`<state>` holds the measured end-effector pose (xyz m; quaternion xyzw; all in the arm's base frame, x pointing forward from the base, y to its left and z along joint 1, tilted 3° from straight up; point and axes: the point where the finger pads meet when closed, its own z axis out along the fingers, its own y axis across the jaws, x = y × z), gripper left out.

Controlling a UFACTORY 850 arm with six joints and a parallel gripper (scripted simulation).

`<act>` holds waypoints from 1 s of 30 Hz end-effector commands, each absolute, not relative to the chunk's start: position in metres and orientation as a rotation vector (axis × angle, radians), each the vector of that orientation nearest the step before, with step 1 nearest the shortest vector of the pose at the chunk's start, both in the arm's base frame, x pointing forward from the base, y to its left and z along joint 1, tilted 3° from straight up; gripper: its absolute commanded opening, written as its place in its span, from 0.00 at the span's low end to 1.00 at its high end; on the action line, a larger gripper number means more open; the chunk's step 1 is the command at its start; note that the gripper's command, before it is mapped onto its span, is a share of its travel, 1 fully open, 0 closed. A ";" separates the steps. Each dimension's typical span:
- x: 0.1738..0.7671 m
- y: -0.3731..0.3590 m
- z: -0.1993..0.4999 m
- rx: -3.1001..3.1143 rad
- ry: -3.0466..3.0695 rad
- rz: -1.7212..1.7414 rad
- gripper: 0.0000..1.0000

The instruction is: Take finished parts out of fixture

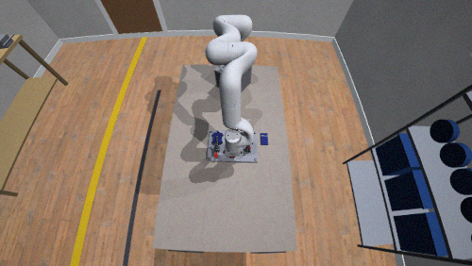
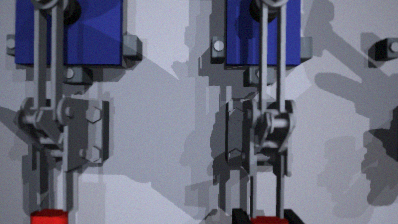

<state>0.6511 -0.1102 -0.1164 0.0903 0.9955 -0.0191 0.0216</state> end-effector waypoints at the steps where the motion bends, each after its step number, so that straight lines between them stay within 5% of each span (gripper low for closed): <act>1: 0.652 -0.110 -0.114 0.280 3.083 -0.060 0.00; 30: 0.644 -0.108 -0.101 0.280 3.083 -0.060 0.00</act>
